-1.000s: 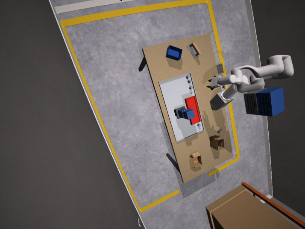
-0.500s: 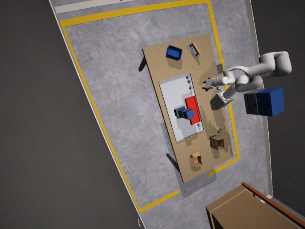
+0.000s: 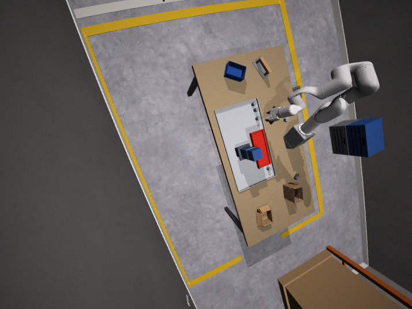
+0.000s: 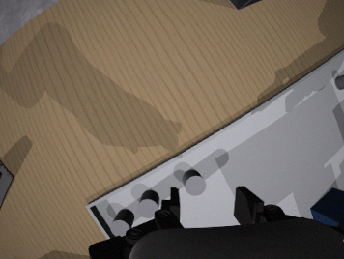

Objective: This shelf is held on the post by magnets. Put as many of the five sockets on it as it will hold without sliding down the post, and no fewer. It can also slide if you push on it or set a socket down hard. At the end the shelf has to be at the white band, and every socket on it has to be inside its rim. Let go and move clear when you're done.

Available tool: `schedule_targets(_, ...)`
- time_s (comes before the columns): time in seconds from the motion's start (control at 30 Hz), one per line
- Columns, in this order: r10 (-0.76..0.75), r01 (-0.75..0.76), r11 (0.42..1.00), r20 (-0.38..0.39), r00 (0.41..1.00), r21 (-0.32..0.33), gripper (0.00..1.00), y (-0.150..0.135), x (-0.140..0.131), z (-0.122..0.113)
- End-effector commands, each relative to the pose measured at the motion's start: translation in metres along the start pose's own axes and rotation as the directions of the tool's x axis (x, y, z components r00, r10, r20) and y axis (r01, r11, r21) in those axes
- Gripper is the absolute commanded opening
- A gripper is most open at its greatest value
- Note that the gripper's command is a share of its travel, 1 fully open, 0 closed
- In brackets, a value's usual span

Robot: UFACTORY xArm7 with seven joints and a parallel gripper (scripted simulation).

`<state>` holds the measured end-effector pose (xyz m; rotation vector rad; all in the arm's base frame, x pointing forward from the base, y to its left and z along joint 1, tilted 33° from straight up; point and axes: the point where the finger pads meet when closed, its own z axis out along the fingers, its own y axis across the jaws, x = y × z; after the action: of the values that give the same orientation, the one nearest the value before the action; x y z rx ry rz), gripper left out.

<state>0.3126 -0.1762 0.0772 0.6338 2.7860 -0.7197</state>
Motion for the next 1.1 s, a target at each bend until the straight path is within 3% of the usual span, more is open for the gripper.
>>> schedule_targets(0.0,0.002,-0.003,0.999,0.019,1.0,0.039,0.61,0.003,-0.009,0.017)
schedule_targets(1.07,0.002,-0.003,0.999,0.02,1.0,0.039,0.61,0.006,-0.015,0.034)
